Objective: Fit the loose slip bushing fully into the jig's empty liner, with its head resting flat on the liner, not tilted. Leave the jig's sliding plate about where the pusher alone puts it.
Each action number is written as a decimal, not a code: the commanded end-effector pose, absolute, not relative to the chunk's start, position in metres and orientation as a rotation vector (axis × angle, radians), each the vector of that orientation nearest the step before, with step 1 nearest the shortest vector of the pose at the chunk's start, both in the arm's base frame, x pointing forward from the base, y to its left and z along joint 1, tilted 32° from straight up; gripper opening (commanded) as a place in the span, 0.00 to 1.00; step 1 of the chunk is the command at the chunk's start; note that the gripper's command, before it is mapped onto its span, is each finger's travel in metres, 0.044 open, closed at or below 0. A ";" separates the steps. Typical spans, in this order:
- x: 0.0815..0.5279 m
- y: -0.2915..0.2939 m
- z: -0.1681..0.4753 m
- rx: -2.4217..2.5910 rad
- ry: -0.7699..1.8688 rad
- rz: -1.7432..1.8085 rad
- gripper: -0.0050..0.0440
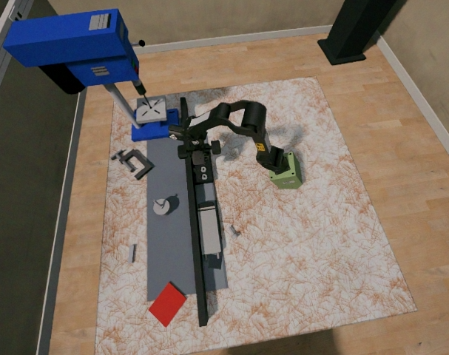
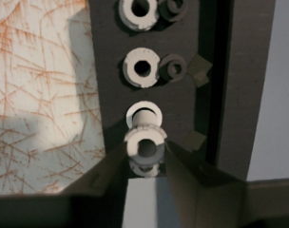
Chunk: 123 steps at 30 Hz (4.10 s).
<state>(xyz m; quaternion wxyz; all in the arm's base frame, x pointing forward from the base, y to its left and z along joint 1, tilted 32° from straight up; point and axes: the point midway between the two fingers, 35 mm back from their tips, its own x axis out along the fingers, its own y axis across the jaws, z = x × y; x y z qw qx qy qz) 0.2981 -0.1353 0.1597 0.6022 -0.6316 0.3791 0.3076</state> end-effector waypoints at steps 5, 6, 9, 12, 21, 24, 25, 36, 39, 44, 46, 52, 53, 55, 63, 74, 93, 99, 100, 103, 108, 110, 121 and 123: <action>0.298 -0.136 0.167 -1.478 0.867 0.693 0.00; 0.298 -0.136 0.167 -1.478 0.867 0.693 0.00; 0.298 -0.135 0.167 -1.478 0.867 0.693 0.00; 0.296 -0.134 0.167 -1.481 0.865 0.691 0.00; 0.300 -0.136 0.171 -1.483 0.863 0.686 0.00; 0.300 -0.136 0.172 -1.483 0.863 0.686 0.00; 0.300 -0.136 0.172 -1.483 0.863 0.686 0.00; 0.298 -0.135 0.168 -1.478 0.867 0.693 0.00; 0.296 -0.133 0.168 -1.479 0.866 0.690 0.00; 0.298 -0.134 0.171 -1.485 0.861 0.682 0.00; 0.299 -0.134 0.174 -1.488 0.859 0.677 0.00; 0.298 -0.135 0.168 -1.478 0.867 0.693 0.00; 0.298 -0.135 0.168 -1.478 0.867 0.693 0.00; 0.298 -0.135 0.168 -1.478 0.867 0.693 0.00; 0.299 -0.135 0.168 -1.478 0.867 0.693 0.00; 0.297 -0.134 0.165 -1.473 0.870 0.698 0.00; 0.298 -0.135 0.165 -1.474 0.870 0.698 0.00; 0.300 -0.135 0.157 -1.463 0.877 0.710 0.00; 0.299 -0.134 0.157 -1.463 0.878 0.711 0.00; 0.301 -0.136 0.162 -1.472 0.872 0.698 0.00; 0.303 -0.136 0.165 -1.476 0.869 0.693 0.00; 0.303 -0.137 0.165 -1.475 0.869 0.694 0.00; 0.303 -0.135 0.154 -1.464 0.878 0.709 0.00; 0.303 -0.136 0.154 -1.465 0.877 0.708 0.00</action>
